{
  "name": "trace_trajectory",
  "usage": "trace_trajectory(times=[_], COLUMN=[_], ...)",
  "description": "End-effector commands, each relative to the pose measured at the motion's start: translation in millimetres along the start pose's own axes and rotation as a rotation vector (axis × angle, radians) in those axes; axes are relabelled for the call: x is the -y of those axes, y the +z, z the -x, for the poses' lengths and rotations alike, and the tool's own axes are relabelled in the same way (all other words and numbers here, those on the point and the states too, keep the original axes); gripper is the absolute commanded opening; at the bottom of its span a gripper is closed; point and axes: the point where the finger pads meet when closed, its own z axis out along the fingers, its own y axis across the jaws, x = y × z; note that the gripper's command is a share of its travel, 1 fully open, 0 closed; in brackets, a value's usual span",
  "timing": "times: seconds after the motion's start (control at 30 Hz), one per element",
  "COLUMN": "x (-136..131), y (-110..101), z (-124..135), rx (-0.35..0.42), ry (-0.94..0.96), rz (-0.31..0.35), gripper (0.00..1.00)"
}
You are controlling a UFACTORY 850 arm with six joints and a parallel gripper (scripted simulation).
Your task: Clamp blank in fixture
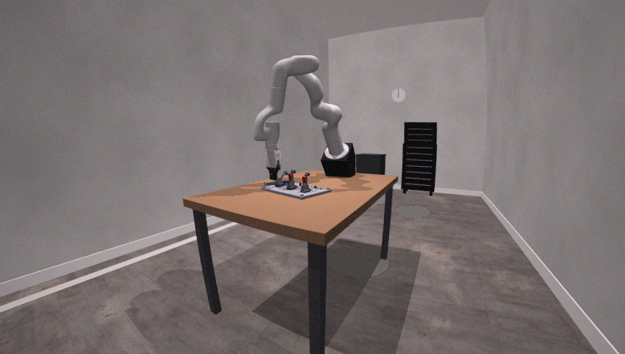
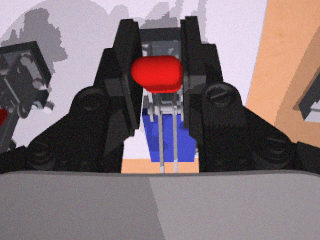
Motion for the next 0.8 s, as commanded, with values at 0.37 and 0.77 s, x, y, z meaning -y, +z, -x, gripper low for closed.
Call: trace_trajectory(times=[0.37,0.77], x=[0.1,0.1], y=[10.8,17.1], z=[-12.2,-15.9], rx=[-0.002,-0.002], ry=[0.000,0.000], rz=[0.000,0.000], gripper=[0.00,0.00])
